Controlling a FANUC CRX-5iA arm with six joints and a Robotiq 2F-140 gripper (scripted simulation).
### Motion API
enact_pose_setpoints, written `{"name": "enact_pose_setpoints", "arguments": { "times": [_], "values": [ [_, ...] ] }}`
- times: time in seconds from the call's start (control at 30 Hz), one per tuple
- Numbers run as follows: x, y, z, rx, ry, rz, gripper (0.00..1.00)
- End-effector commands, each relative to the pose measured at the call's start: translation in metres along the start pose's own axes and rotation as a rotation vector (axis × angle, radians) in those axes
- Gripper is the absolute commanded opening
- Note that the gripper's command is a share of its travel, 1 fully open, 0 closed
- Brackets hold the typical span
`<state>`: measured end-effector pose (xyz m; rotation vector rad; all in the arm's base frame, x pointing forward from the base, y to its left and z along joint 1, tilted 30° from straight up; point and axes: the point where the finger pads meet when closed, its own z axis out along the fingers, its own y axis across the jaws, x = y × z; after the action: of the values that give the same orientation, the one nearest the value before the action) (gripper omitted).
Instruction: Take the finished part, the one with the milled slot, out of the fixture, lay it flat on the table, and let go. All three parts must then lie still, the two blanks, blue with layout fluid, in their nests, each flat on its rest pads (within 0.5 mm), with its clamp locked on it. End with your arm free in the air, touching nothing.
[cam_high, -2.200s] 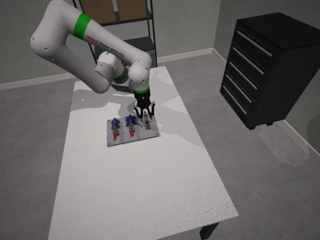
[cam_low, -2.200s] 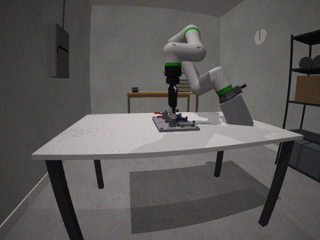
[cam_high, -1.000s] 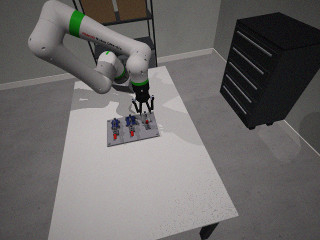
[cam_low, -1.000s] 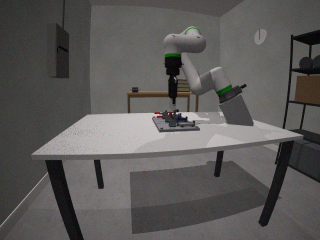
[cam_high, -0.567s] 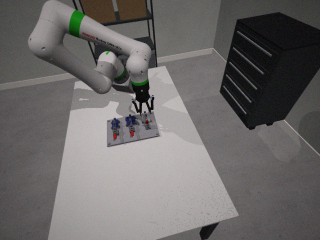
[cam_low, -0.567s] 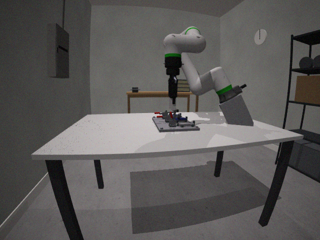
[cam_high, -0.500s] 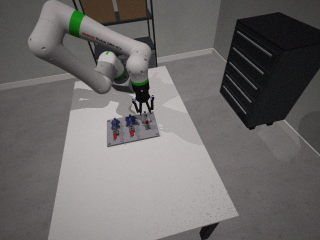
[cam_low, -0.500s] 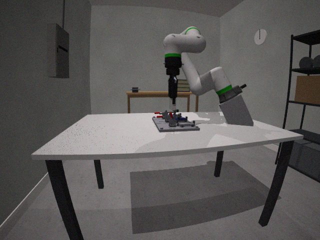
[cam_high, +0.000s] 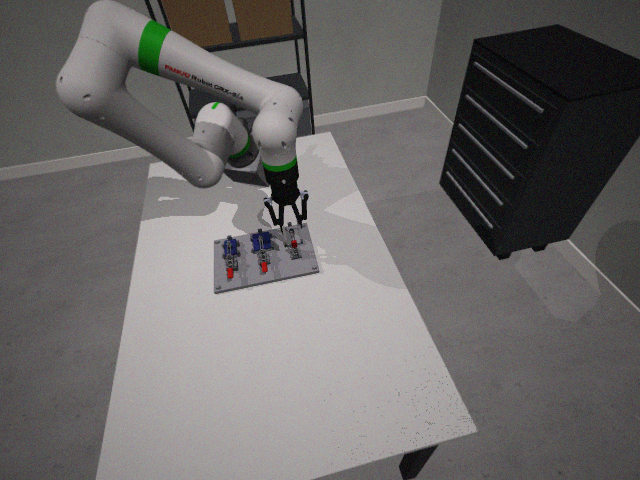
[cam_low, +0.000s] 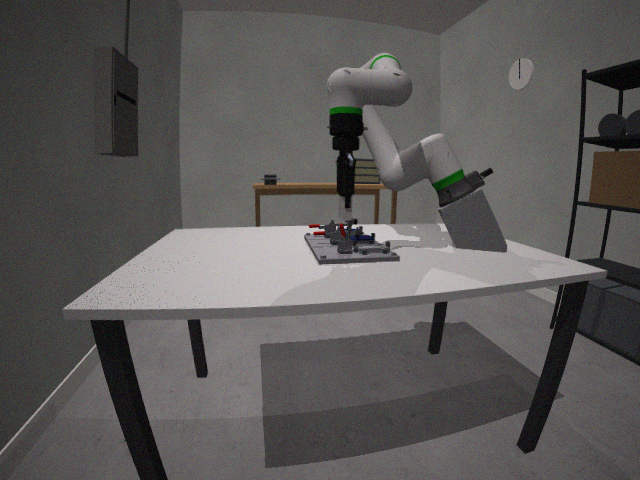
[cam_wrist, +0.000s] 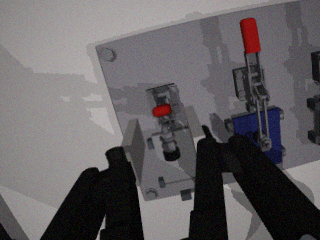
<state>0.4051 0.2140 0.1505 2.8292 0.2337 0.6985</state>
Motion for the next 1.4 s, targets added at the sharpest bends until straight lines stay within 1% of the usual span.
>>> {"name": "enact_pose_setpoints", "arguments": {
  "times": [0.0, 0.07, 0.1, 1.1, 1.37],
  "values": [
    [0.0, 0.0, 0.0, 0.0, 0.0, 0.0, 0.28],
    [0.0, 0.0, 0.0, 0.0, 0.0, 0.0, 0.28],
    [0.0, 0.0, 0.0, 0.0, 0.0, 0.0, 0.58],
    [0.0, 0.0, 0.002, 0.0, 0.0, 0.0, 0.58],
    [-0.01, 0.0, 0.002, 0.0, 0.0, 0.0, 0.58]
  ]
}}
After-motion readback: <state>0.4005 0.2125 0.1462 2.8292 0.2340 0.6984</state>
